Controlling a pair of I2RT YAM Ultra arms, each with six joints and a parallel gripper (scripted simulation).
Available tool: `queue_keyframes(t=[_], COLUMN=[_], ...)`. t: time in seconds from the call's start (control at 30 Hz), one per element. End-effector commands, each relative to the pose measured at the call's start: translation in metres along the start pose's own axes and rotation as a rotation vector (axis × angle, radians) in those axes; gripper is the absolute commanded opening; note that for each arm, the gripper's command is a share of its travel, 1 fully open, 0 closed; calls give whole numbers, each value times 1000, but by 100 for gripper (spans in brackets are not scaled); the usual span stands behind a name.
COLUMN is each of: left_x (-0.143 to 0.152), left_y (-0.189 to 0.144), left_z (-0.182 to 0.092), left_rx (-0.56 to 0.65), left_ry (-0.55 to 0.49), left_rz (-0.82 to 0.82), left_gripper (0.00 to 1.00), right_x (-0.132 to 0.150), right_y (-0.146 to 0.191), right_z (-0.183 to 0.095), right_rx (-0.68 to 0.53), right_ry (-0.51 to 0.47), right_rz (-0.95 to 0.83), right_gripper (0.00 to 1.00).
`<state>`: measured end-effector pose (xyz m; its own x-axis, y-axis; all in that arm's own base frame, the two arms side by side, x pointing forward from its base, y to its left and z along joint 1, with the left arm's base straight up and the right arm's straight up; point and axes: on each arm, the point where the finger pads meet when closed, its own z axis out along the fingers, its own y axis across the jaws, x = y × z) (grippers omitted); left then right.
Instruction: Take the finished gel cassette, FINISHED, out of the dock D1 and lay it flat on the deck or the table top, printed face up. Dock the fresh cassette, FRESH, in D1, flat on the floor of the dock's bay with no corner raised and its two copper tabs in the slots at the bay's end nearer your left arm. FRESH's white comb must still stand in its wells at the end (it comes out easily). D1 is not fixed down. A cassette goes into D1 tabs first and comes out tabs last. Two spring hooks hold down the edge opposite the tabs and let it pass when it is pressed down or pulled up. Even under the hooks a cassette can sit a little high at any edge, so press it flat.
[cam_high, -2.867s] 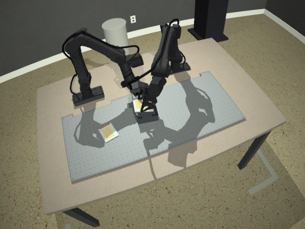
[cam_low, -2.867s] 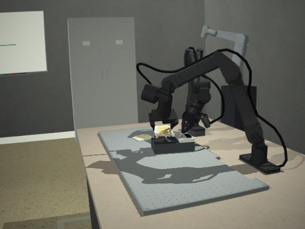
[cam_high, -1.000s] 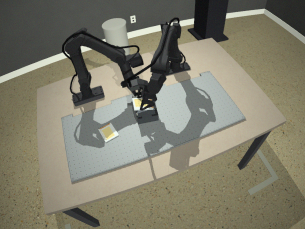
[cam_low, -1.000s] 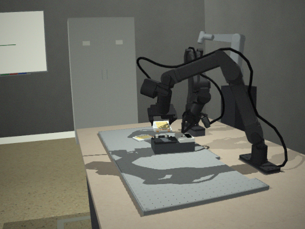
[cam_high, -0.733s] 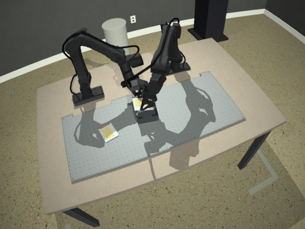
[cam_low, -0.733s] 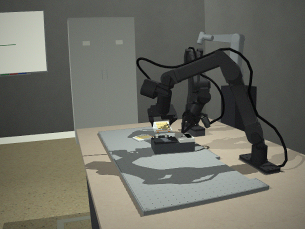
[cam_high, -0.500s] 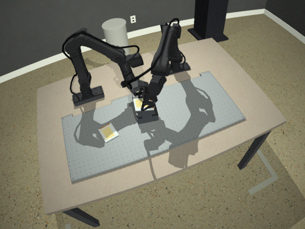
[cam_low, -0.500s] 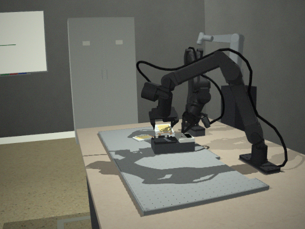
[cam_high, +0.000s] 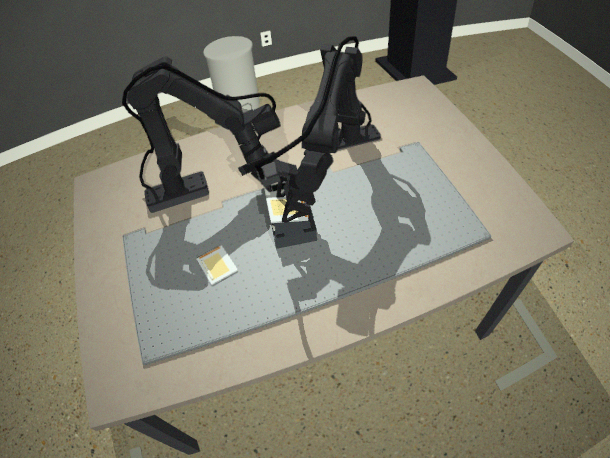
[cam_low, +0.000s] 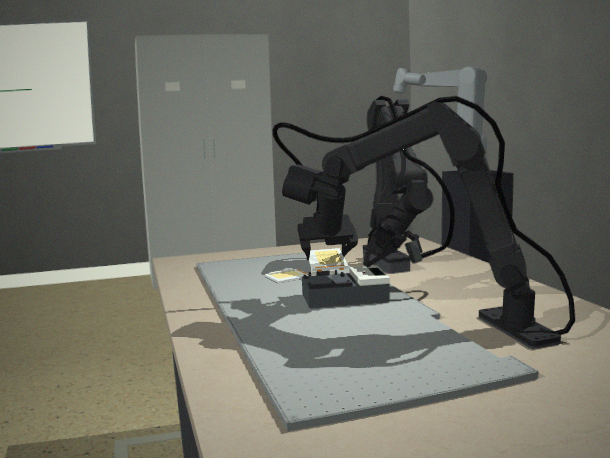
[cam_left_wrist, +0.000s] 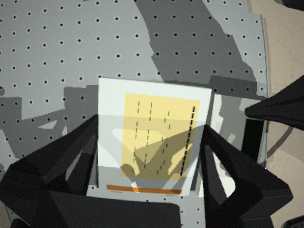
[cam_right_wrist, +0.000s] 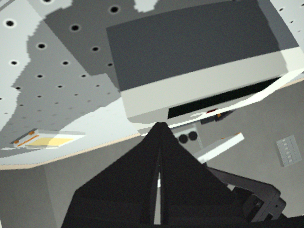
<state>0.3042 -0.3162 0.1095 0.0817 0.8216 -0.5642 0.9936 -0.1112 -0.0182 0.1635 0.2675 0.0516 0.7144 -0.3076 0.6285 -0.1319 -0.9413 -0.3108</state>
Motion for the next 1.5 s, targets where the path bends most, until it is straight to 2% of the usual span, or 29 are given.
queue_keyframes(t=[0.0,1.47], left_x=[-13,-13], left_y=[4,4], left_z=[-9,-9], left_rx=[-31,-31], left_ry=[-39,-39], left_rz=[32,32], left_gripper=[0,0], right_x=[-44,-9], right_y=[43,7], right_z=[6,2], right_rx=[-104,-104], right_ry=[-159,-159], right_rz=[-73,-73], right_gripper=[0,0])
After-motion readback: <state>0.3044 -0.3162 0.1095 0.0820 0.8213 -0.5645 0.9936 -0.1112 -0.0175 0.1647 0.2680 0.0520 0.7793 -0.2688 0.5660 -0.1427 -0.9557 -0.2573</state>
